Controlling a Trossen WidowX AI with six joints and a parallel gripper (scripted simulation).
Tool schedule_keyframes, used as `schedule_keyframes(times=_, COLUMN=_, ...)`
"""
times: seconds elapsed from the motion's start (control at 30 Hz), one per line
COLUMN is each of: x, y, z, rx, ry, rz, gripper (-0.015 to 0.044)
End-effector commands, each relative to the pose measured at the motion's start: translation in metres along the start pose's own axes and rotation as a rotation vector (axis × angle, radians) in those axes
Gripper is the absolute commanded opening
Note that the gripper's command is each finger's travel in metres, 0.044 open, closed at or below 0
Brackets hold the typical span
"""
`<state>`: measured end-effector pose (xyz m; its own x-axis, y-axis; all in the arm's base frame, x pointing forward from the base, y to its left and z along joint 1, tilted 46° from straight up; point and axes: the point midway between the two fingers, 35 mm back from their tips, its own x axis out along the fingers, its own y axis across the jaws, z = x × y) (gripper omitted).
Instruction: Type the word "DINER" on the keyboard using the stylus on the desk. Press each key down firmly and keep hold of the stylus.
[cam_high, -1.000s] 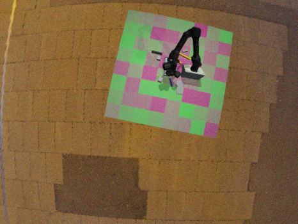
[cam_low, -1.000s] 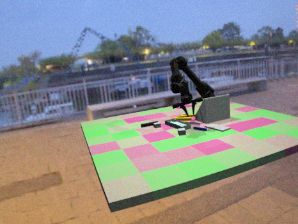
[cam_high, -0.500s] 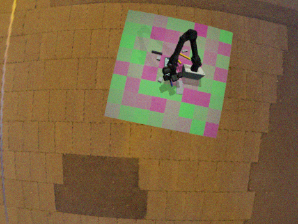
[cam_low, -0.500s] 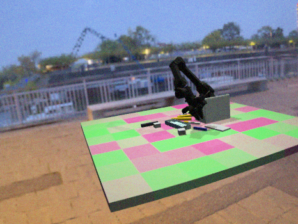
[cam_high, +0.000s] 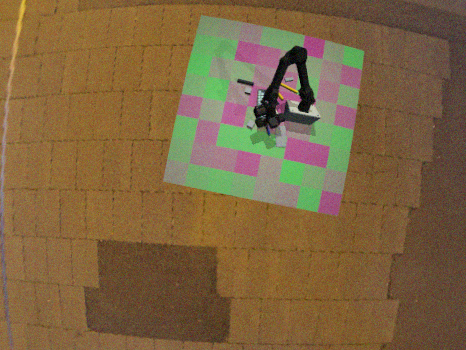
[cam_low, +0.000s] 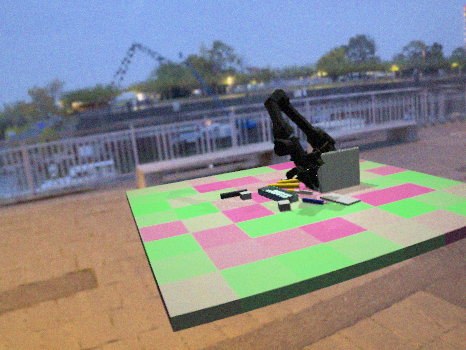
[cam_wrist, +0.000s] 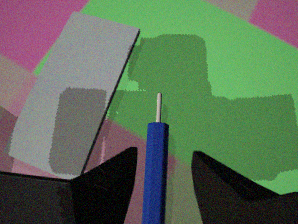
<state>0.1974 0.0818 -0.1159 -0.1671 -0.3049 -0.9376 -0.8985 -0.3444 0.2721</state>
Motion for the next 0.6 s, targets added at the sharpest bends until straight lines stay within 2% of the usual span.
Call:
schedule_keyframes(times=0.0, x=0.0042, y=0.0035, z=-0.0010, rx=-0.005, ry=0.000, rz=0.012, gripper=0.0150)
schedule_keyframes(times=0.57, x=0.0121, y=0.0033, z=-0.0056, rx=-0.005, ry=0.000, rz=0.012, gripper=0.0150)
